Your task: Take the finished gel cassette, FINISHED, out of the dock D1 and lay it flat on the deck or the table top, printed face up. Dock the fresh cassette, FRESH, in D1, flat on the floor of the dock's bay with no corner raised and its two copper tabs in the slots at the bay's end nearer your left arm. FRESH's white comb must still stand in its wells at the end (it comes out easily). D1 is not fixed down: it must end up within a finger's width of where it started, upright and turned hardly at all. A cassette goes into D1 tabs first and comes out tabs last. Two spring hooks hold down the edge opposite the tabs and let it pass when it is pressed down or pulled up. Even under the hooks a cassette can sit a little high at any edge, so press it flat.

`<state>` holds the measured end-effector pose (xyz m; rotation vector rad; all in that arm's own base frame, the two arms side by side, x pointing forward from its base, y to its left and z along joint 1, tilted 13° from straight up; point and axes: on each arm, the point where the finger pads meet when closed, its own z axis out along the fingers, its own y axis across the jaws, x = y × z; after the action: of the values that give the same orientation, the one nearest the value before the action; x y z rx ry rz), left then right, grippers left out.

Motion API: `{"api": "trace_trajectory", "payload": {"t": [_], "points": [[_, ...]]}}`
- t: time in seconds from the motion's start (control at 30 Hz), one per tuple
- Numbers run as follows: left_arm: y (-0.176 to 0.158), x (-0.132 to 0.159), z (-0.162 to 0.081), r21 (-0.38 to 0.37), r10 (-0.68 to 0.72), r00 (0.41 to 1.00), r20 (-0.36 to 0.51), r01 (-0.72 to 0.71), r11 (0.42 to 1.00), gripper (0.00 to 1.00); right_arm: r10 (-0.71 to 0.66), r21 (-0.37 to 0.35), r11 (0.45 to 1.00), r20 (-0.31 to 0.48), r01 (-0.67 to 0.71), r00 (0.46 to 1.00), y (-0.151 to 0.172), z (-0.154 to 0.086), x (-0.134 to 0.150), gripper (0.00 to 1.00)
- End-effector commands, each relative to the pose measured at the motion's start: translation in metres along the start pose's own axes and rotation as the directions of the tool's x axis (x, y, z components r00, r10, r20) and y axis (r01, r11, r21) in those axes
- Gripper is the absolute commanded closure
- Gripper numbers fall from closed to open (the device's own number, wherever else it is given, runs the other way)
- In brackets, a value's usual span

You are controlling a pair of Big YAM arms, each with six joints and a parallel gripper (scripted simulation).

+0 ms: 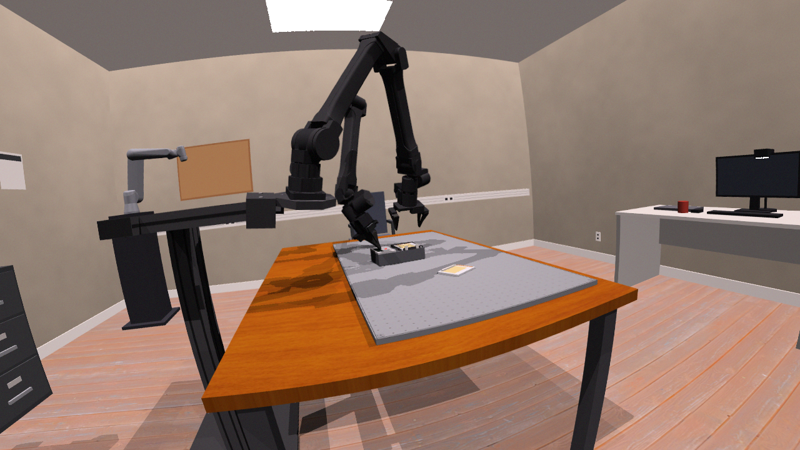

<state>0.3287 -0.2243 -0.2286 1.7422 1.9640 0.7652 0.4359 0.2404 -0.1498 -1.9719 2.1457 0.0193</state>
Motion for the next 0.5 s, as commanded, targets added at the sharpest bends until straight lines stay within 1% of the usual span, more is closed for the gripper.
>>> {"api": "trace_trajectory", "payload": {"t": [0.0, 0.1, 0.47], "points": [[-0.0483, 0.0392, 0.0257, 0.106, 0.065, 0.995, -0.073, -0.057, 0.993, 1.0, -0.007, -0.01, 1.0, -0.004, 0.007, 1.0, -0.0024, 0.0082, 0.0008, 0.02], [-0.0483, 0.0392, 0.0257, 0.106, 0.065, 0.995, -0.073, -0.057, 0.993, 1.0, -0.007, -0.01, 1.0, -0.004, 0.007, 1.0, -0.002, 0.0119, 0.0022, 0.02], [-0.0483, 0.0392, 0.0257, 0.106, 0.065, 0.995, -0.073, -0.057, 0.993, 1.0, -0.007, -0.01, 1.0, -0.004, 0.007, 1.0, -0.002, 0.0119, 0.0022, 0.02]]}}
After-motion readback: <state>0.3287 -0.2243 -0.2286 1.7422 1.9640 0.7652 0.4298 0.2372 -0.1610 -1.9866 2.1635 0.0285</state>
